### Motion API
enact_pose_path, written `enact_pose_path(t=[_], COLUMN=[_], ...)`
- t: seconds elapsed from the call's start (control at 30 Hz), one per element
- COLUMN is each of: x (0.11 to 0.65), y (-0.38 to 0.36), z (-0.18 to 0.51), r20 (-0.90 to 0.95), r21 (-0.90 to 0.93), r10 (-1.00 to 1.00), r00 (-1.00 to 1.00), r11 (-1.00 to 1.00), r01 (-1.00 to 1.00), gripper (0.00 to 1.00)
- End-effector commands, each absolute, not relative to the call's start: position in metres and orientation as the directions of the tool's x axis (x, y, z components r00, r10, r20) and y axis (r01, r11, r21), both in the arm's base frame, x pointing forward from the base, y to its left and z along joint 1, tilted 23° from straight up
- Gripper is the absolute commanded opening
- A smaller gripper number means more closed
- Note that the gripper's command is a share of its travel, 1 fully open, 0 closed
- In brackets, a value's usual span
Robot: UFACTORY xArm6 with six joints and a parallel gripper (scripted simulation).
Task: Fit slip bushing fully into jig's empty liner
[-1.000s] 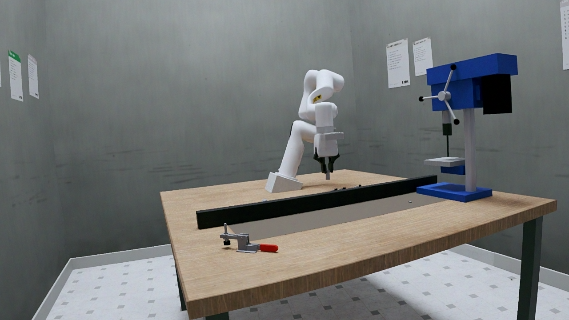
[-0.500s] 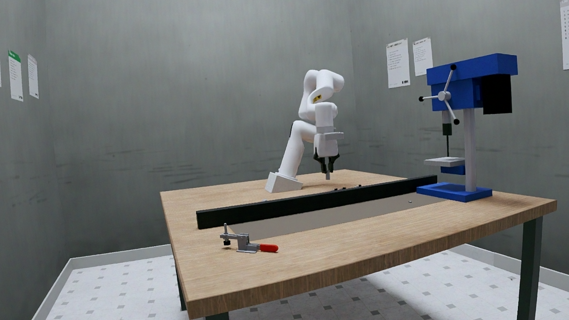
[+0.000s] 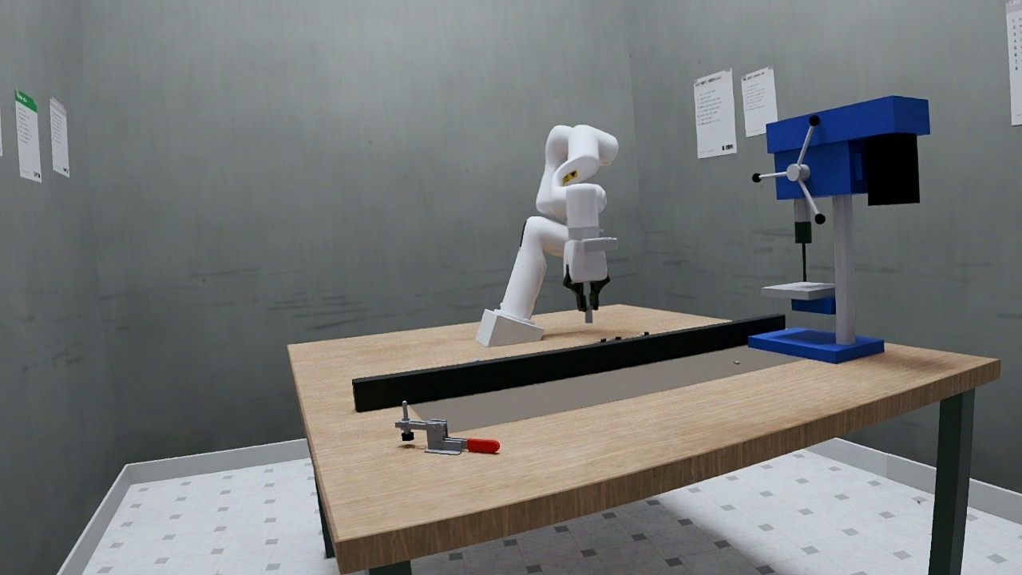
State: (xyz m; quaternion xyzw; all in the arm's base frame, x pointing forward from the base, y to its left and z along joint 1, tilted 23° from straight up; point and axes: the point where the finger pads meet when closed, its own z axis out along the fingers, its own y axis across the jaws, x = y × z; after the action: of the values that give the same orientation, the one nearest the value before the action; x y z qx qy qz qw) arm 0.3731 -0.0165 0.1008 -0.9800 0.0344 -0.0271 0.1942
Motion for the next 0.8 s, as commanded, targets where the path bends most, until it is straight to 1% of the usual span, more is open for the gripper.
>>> enact_pose_path(t=[0.0, 0.77], x=[0.3744, 0.3832], y=[-0.017, -0.0113], z=[0.1019, 0.1058], r20=[0.043, 0.043], r21=[-0.382, -0.382], r10=[-0.079, -0.079], r00=[0.996, 0.996], r11=[-0.923, -0.922], r01=[-0.056, -0.056], gripper=[0.26, 0.26])
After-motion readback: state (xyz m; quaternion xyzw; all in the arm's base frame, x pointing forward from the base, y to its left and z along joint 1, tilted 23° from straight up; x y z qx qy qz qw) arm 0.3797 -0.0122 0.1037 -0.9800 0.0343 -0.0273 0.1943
